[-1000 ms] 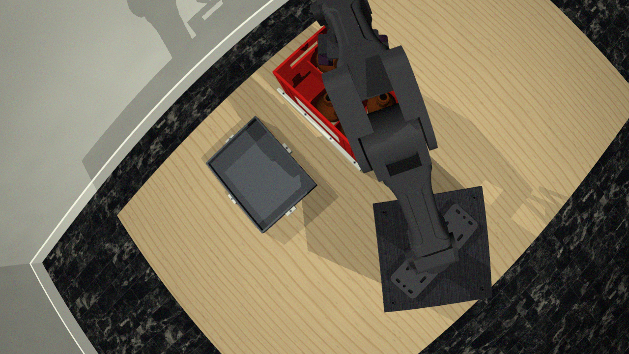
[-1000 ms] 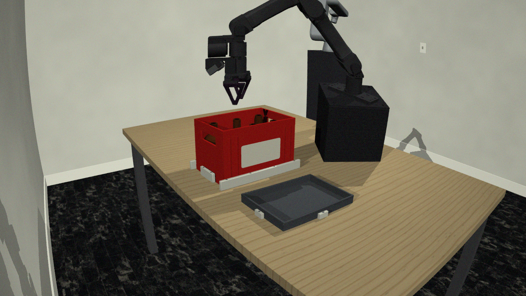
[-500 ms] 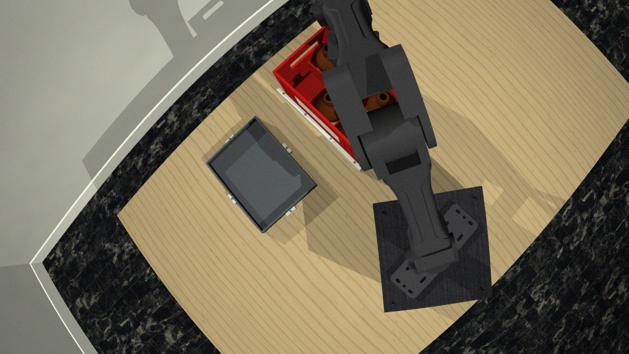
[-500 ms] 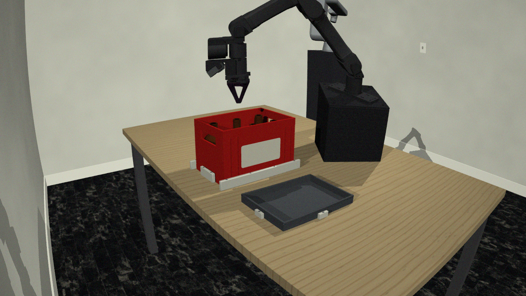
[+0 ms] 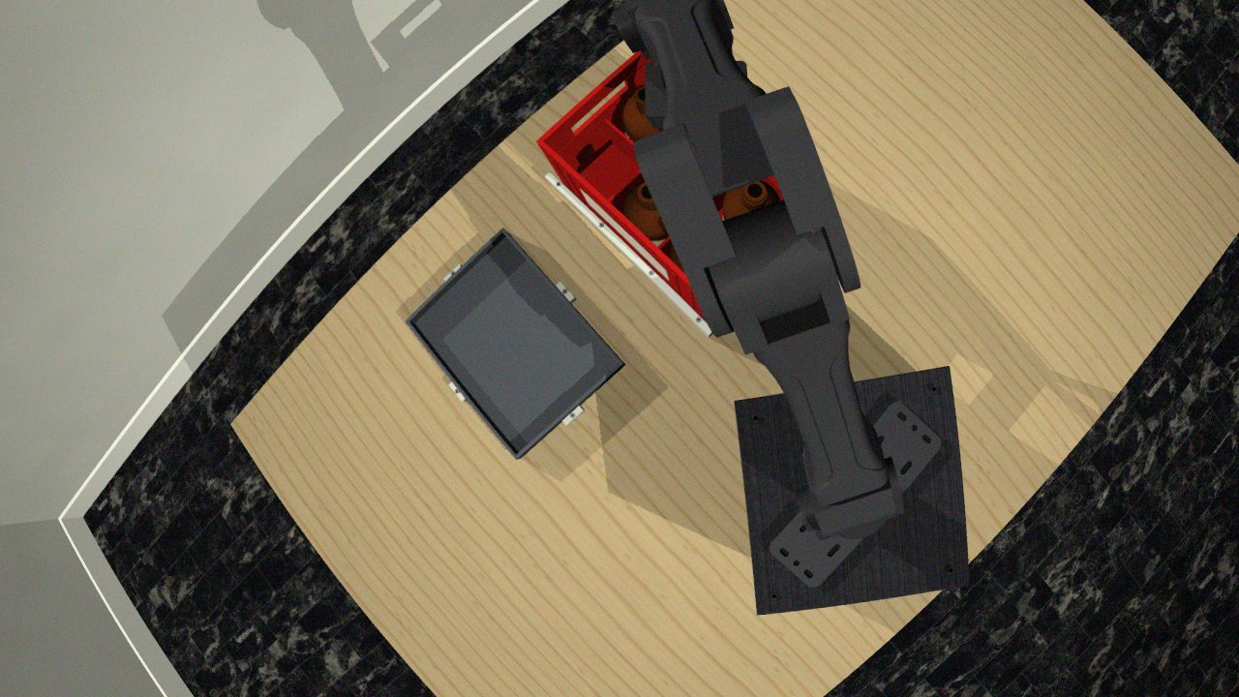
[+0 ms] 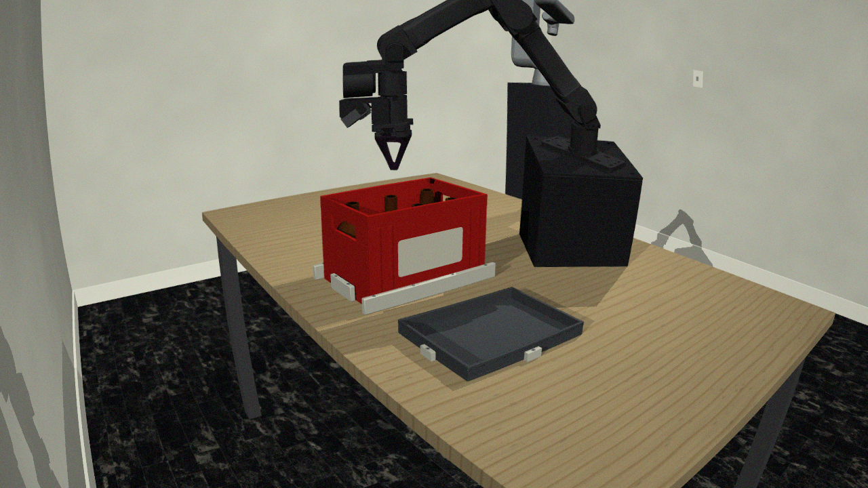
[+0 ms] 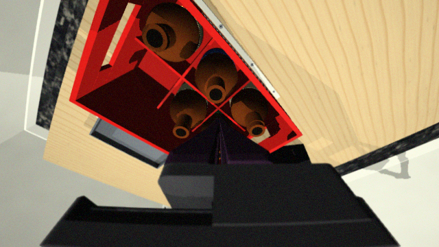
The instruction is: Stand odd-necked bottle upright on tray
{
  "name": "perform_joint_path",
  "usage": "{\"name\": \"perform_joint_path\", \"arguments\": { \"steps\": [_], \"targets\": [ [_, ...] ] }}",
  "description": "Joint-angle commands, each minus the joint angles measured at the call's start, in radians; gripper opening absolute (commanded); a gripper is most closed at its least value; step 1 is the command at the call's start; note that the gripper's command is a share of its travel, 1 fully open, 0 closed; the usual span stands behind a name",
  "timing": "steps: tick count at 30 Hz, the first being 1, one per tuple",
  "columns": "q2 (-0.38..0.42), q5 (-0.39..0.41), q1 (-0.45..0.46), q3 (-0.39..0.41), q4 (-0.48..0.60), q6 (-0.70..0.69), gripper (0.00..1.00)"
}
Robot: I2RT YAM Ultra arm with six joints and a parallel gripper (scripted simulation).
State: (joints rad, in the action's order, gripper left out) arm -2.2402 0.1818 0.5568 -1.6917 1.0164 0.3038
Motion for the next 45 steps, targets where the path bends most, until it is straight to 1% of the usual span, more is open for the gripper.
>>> {"name": "perform_joint_path", "arguments": {
  "steps": [1,43,44,45],
  "targets": [
    [0.041,0.004,0.016,-0.034,-0.001,0.001,0.0],
    [0.041,0.004,0.016,-0.034,-0.001,0.001,0.0],
    [0.041,0.004,0.016,-0.034,-0.001,0.001,0.61],
    [0.041,0.004,0.016,-0.034,-0.001,0.001,0.61]
  ]
}}
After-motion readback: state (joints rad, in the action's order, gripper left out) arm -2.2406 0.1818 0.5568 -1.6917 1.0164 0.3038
